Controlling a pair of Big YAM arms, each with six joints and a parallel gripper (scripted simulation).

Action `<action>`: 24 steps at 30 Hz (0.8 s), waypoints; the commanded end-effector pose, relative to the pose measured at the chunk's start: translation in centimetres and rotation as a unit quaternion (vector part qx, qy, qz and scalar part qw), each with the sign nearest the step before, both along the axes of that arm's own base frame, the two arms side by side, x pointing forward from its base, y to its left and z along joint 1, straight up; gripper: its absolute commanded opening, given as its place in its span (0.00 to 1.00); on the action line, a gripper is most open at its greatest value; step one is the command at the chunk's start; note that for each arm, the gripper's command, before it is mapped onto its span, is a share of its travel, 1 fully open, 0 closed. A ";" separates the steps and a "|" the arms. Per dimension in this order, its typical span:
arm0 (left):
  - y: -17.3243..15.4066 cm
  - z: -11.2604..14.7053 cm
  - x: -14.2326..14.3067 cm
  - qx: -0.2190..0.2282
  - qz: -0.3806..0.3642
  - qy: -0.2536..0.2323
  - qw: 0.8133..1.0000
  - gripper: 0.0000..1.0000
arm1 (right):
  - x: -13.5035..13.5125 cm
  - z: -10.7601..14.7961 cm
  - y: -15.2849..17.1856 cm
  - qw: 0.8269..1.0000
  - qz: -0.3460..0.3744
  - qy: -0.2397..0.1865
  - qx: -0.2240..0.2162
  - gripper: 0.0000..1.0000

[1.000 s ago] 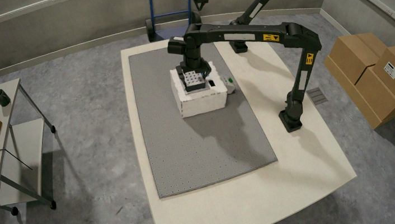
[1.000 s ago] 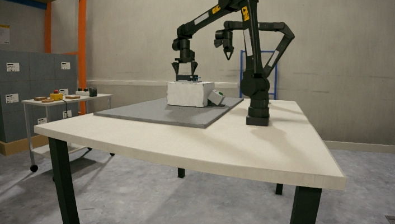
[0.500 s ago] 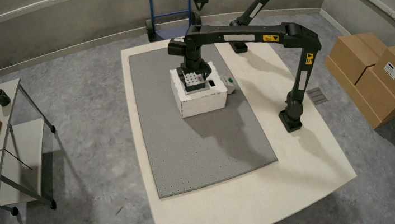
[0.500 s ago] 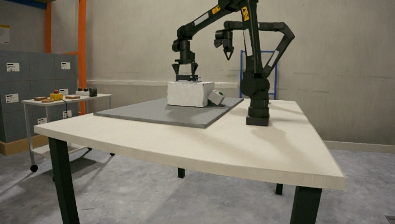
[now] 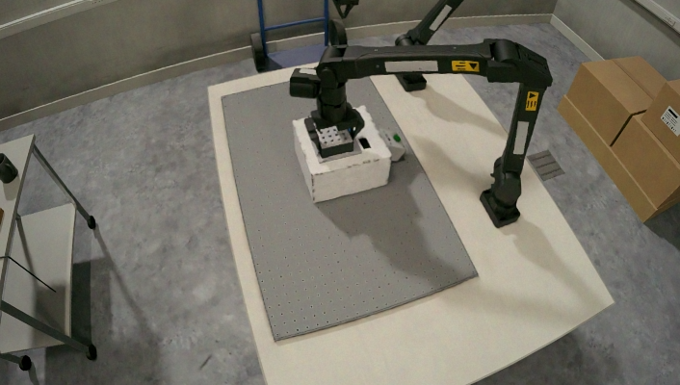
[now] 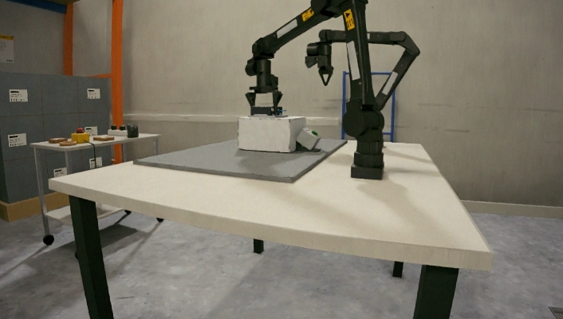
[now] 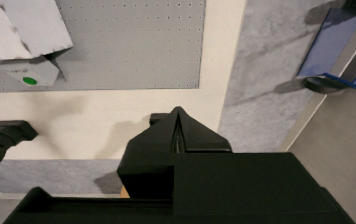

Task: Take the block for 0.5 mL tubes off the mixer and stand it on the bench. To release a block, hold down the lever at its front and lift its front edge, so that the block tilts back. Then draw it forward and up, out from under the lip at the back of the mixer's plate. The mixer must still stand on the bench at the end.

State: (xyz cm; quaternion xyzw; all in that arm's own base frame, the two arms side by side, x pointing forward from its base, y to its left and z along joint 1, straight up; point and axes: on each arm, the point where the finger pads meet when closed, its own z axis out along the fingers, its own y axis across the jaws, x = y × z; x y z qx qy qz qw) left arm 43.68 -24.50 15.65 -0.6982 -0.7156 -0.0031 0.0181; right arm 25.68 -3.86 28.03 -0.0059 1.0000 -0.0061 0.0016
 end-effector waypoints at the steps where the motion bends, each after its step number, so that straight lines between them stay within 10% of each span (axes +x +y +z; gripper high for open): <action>1: -1.0 0.6 0.9 -0.008 -0.006 -0.012 1.000 1.00 | 1.3 1.2 0.0 1.000 -0.003 -0.020 -0.002 0.00; 24: -1.5 3.6 1.7 -0.024 -0.007 -0.041 0.999 1.00 | 1.2 1.1 0.0 1.000 -0.003 -0.017 -0.001 0.00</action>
